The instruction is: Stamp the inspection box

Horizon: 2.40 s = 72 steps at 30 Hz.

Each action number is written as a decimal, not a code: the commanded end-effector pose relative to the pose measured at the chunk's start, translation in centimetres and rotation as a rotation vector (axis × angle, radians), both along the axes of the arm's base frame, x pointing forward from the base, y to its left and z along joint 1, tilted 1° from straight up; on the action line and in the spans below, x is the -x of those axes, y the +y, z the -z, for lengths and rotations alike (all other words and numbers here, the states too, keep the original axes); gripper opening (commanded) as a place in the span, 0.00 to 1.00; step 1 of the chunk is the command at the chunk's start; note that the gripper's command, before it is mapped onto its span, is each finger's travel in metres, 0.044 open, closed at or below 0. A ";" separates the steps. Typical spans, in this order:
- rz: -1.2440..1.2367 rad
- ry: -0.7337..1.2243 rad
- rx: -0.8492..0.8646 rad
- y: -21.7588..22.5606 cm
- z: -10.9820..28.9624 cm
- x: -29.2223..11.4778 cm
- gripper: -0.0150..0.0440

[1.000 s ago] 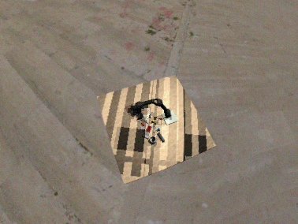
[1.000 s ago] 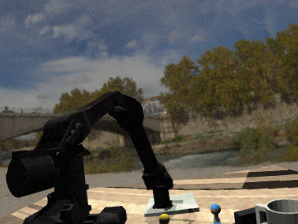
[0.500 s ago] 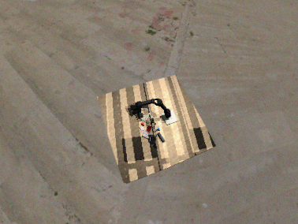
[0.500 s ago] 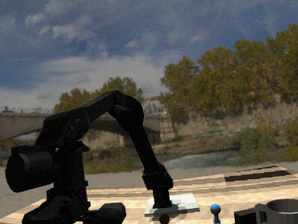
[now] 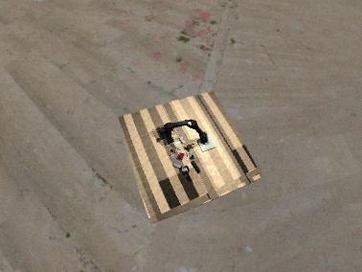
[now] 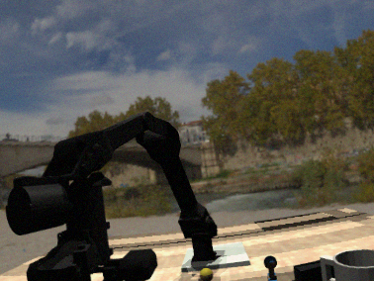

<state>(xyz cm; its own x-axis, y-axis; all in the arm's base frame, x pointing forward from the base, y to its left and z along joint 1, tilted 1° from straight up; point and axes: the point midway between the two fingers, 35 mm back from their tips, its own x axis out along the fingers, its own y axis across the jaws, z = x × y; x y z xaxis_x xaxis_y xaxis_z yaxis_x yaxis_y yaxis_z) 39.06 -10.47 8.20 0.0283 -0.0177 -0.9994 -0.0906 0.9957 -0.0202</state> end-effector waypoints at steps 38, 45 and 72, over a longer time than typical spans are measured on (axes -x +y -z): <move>-0.001 -0.007 -0.003 0.0 -2.2 -0.1 0.25; -0.001 -0.007 -0.004 0.0 -2.6 0.0 0.25; -0.001 -0.007 -0.005 0.1 -3.9 0.1 0.25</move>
